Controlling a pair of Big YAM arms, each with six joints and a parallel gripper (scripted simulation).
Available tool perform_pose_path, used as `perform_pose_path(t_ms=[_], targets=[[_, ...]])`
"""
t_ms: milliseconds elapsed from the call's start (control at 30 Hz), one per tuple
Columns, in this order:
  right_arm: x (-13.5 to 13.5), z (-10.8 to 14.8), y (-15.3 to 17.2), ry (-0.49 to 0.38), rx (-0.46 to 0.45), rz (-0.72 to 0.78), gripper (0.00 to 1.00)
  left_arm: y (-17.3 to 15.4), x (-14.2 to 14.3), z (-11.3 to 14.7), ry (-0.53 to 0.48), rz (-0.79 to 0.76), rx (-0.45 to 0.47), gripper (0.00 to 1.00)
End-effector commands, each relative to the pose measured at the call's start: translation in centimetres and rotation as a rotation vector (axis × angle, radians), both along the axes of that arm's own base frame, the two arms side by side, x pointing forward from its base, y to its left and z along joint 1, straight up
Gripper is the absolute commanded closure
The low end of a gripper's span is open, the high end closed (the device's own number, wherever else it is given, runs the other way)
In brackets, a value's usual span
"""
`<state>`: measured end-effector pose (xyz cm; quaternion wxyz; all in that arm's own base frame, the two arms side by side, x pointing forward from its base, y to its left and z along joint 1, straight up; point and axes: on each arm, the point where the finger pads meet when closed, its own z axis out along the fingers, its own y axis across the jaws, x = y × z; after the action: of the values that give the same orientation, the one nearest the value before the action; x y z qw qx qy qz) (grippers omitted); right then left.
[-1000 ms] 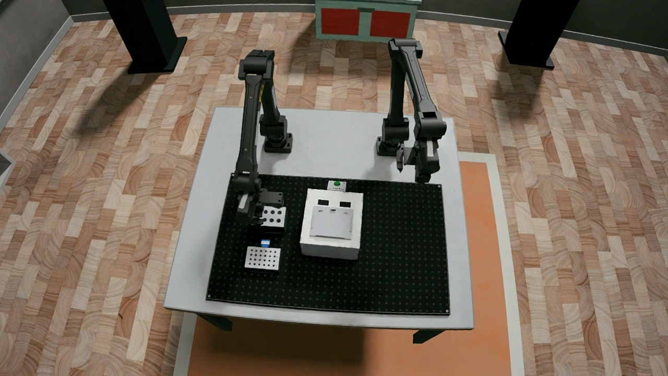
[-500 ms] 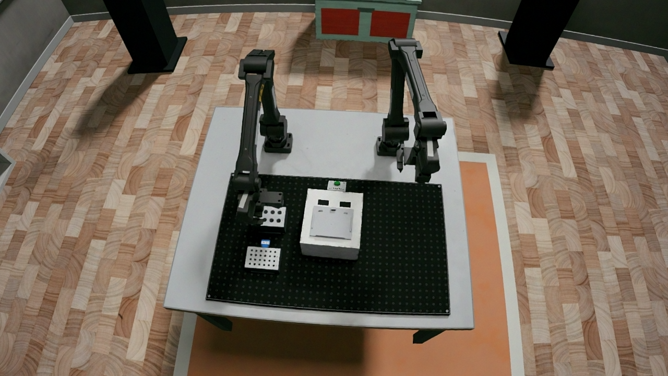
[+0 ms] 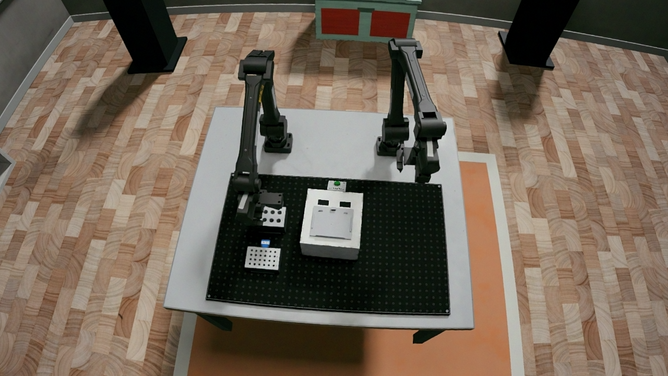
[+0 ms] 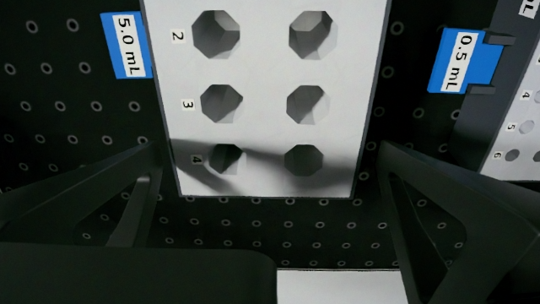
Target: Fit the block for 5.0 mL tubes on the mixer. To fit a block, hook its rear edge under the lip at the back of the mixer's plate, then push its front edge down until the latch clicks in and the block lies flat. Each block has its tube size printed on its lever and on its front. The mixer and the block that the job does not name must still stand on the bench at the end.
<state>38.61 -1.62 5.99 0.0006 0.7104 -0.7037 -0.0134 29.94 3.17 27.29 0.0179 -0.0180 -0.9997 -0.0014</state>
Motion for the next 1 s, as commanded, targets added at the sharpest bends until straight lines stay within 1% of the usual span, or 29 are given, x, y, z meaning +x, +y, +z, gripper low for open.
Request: perform_pose_path(t_ms=[0,133,333,500,600,767,867,967], targets=[[1.3,0.6,-0.3,-0.027,0.001,-0.004,0.0,0.4,1.3,1.5,-0.049,-0.003,0.004,0.0],[0.4,-0.2,-0.2,-0.004,0.002,-0.004,0.0,0.4,1.3,1.7,-0.052,-0.003,0.005,0.0],[-0.1,-0.8,-0.2,0.007,0.002,-0.004,0.0,0.4,1.4,1.9,-0.056,-0.003,0.005,0.0],[0.8,-0.6,-0.3,-0.013,0.001,-0.004,0.0,0.4,1.5,2.1,-0.06,-0.003,0.006,0.0],[0.8,-0.2,-0.3,-0.021,0.001,-0.004,0.0,0.4,1.5,2.1,-0.06,-0.003,0.006,0.0],[0.6,-0.8,-0.2,-0.016,0.001,-0.004,0.0,0.4,1.2,1.6,-0.047,-0.003,0.004,0.0],[-0.1,-1.3,-0.2,0.008,0.002,-0.004,0.0,0.3,0.9,1.1,-0.035,-0.003,0.003,0.0],[0.1,-1.5,-0.2,0.002,0.002,-0.004,0.0,0.3,0.7,0.7,-0.023,-0.003,0.002,0.0]])
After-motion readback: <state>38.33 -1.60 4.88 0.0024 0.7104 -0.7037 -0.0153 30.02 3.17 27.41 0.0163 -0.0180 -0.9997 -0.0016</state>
